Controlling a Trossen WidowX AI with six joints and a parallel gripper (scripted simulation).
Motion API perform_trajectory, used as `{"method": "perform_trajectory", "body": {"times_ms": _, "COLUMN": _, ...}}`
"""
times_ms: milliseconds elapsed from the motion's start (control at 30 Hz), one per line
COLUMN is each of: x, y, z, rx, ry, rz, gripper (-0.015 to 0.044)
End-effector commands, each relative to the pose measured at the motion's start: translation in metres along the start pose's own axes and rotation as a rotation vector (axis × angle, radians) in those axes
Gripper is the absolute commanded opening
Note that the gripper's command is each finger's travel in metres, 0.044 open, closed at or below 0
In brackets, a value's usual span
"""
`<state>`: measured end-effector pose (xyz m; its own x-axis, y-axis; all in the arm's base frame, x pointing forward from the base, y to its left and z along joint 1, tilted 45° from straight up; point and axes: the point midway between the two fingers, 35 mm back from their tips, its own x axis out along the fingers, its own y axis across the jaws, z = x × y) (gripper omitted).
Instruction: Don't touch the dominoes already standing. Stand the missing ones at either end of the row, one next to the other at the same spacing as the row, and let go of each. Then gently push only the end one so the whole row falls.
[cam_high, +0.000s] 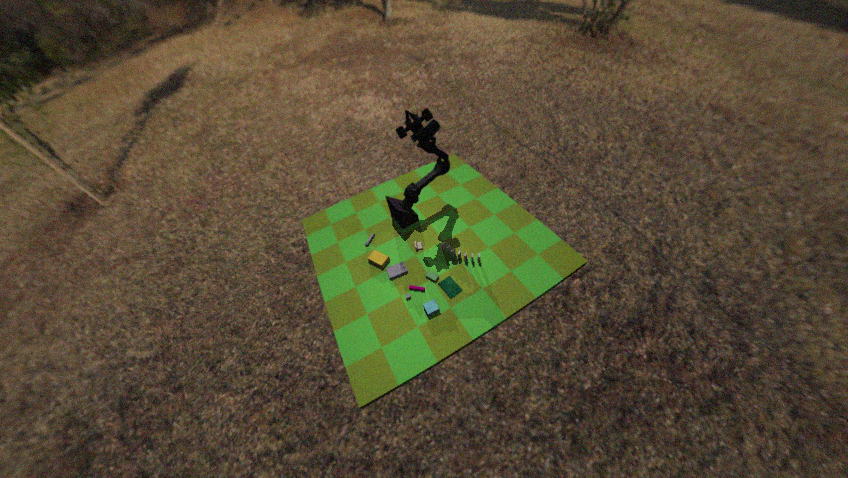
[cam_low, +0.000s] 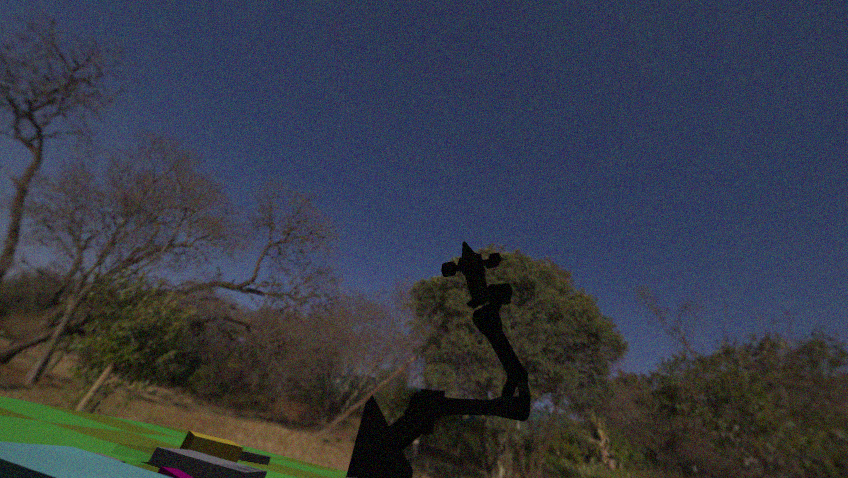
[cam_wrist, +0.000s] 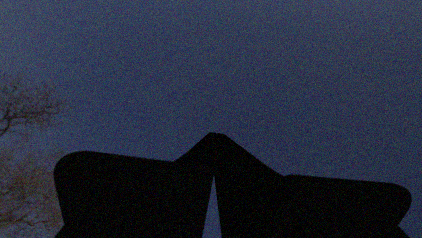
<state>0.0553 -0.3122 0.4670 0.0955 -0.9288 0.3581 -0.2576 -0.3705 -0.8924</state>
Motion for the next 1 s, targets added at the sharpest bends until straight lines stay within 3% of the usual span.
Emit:
{"method": "perform_trajectory", "body": {"times_ms": 0, "x": 0.007, "y": 0.028, "z": 0.031, "rx": 0.018, "ry": -0.108, "rz": 0.091, "gripper": 0.0000}}
{"method": "perform_trajectory", "body": {"times_ms": 267, "x": 0.001, "y": 0.111, "z": 0.125, "rx": 0.062, "ry": -0.416, "rz": 0.380, "gripper": 0.0000}}
{"method": "perform_trajectory", "body": {"times_ms": 533, "x": -0.043, "y": 0.180, "z": 0.208, "rx": 0.082, "ry": -0.710, "rz": 0.663, "gripper": 0.0000}}
{"method": "perform_trajectory", "body": {"times_ms": 967, "x": -0.208, "y": 0.266, "z": 0.313, "rx": 0.001, "ry": -1.317, "rz": 1.234, "gripper": 0.0000}}
